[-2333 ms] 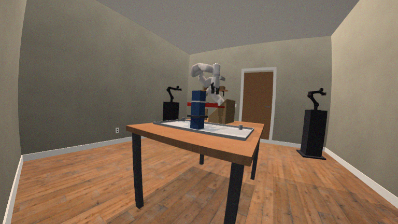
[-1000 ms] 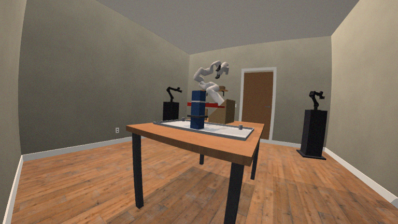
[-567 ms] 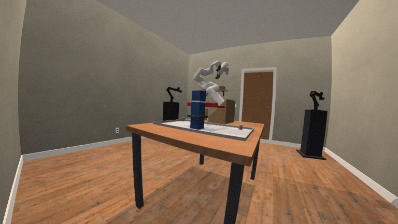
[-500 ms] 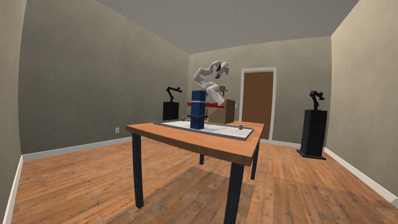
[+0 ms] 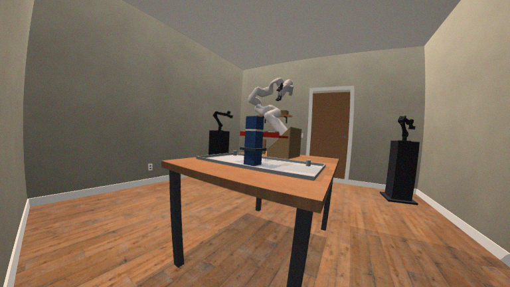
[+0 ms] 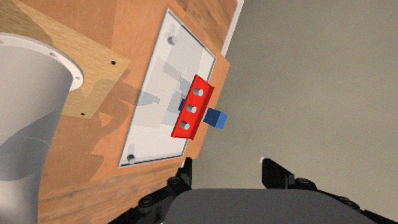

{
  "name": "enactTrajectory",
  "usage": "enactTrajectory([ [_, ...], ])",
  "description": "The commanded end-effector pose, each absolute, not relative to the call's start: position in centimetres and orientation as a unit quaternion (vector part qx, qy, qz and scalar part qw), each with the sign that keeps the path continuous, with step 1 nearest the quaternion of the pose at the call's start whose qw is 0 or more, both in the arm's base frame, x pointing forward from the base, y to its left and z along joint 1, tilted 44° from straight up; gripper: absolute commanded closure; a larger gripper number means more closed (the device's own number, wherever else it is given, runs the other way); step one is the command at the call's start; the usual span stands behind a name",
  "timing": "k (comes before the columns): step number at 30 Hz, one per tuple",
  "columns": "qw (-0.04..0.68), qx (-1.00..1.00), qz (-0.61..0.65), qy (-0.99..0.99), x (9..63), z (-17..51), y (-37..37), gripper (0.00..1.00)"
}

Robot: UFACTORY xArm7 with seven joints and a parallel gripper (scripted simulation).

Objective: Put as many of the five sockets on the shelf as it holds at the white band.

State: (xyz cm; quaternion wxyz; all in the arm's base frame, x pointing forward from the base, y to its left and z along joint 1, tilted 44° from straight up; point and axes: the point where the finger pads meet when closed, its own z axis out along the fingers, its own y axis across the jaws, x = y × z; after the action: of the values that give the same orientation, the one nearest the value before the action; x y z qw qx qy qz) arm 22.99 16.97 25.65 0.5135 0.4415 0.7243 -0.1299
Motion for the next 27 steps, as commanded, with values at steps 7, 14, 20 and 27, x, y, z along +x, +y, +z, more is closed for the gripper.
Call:
enactTrajectory([
  [7, 0.513, 0.442, -0.129, 0.724, 23.0, 25.7, 17.1, 0.0],
  [14, 0.513, 0.442, -0.129, 0.724, 23.0, 25.7, 17.1, 0.0],
  [20, 0.513, 0.442, -0.129, 0.724, 23.0, 25.7, 17.1, 0.0],
  [27, 0.471, 0.485, -0.156, 0.72, 24.9, 23.1, 15.9, 0.0],
])
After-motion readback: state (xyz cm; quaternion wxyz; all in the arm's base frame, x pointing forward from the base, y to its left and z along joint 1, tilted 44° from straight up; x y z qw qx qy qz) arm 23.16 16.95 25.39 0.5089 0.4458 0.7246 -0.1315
